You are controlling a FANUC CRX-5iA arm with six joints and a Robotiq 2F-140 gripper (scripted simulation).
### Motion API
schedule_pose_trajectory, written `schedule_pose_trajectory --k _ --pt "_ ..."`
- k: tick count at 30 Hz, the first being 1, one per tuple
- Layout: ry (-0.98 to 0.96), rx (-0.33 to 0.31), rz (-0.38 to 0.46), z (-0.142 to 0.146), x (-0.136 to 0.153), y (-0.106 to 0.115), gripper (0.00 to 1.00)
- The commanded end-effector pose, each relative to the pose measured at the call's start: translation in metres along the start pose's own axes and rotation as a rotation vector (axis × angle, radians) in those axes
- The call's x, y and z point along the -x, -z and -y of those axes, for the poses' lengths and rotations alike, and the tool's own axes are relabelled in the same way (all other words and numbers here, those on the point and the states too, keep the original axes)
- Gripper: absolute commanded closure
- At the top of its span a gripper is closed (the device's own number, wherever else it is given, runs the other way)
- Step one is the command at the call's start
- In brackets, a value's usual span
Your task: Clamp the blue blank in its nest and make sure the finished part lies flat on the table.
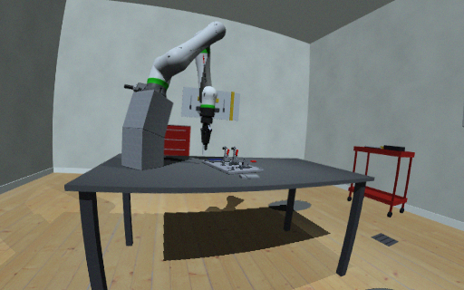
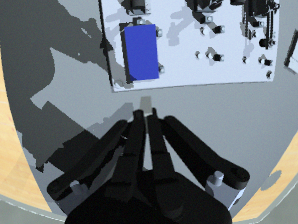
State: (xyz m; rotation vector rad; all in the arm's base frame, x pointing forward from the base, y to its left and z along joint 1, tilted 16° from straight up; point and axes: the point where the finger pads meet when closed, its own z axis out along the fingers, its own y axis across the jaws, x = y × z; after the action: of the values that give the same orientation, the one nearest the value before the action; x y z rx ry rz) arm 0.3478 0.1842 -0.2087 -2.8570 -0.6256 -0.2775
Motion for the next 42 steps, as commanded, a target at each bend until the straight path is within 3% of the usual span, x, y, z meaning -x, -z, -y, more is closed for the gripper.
schedule_pose_trajectory --k 1,15,30,42 --pt "0.000 0.000 0.000 0.000 0.000 0.000 1.00" --pt "0.000 0.000 0.000 0.003 -0.005 0.000 1.00" --pt "0.000 0.000 0.000 0.049 -0.070 0.000 1.00" --pt "0.000 0.000 0.000 0.055 -0.078 -0.003 1.00"
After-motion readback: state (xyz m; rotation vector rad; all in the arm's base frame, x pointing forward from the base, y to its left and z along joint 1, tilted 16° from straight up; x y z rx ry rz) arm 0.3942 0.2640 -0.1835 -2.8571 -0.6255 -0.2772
